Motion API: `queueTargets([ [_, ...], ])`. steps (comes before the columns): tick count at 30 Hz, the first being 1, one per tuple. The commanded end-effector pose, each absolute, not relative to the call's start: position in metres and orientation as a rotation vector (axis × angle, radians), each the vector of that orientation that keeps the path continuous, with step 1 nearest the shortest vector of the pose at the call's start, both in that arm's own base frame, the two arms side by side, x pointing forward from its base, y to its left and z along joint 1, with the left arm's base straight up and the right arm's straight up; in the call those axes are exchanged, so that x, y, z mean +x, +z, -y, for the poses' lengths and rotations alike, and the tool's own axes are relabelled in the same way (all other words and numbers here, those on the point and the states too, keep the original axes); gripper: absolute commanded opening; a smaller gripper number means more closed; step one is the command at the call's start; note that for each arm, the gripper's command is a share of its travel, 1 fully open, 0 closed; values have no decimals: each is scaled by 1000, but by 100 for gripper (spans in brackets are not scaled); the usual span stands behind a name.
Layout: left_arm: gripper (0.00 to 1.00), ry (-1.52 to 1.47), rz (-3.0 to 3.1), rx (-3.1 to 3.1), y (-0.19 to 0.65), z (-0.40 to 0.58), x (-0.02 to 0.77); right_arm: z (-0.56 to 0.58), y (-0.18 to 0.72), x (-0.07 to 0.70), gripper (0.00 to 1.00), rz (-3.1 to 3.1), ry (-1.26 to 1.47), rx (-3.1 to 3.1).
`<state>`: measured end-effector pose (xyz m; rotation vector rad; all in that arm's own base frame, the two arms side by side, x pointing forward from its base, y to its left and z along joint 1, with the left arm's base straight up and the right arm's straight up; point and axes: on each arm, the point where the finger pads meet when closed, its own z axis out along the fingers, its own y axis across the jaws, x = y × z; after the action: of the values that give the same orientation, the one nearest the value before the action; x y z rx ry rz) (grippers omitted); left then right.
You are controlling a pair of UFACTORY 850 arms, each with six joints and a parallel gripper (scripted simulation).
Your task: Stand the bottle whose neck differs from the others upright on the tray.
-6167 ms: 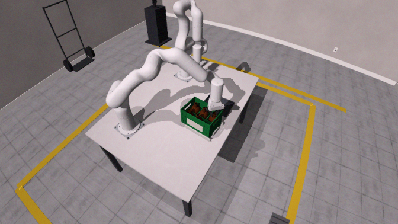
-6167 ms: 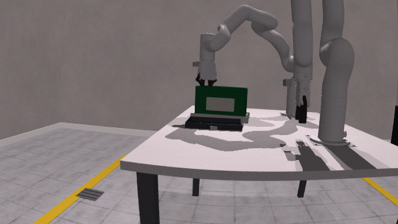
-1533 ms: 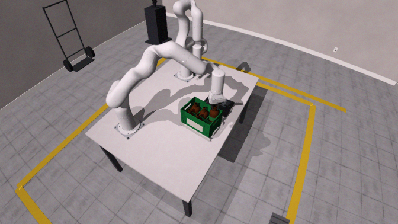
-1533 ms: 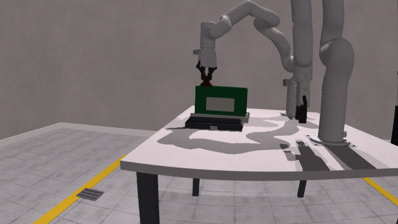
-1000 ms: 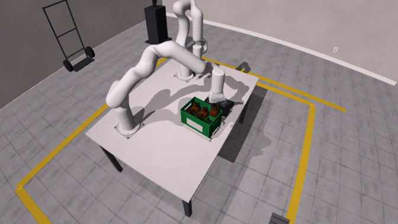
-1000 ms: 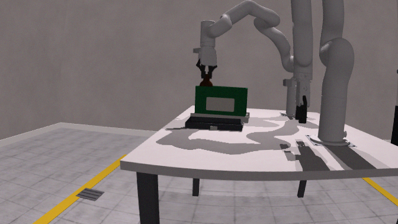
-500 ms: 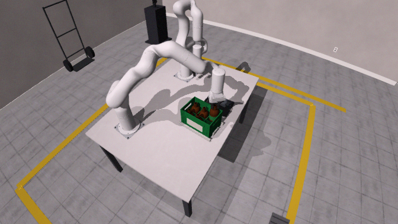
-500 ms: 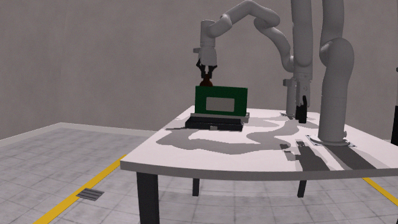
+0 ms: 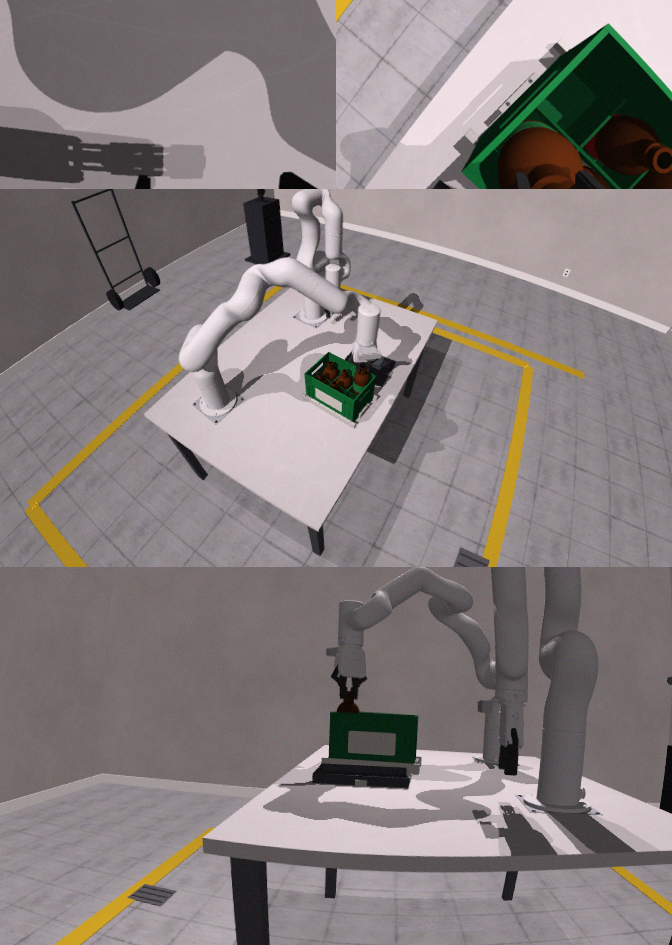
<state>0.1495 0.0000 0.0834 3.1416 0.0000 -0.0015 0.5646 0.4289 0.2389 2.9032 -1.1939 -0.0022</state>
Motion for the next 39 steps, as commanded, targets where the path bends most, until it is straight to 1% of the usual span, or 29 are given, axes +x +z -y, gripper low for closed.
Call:
queueTargets([
  [1, 100, 0, 0, 3142, 84, 0, 150, -429, 242, 565, 0, 1195, 0, 2905],
  [39, 100, 0, 0, 3142, 84, 0, 150, -429, 276, 565, 0, 1195, 0, 2905],
])
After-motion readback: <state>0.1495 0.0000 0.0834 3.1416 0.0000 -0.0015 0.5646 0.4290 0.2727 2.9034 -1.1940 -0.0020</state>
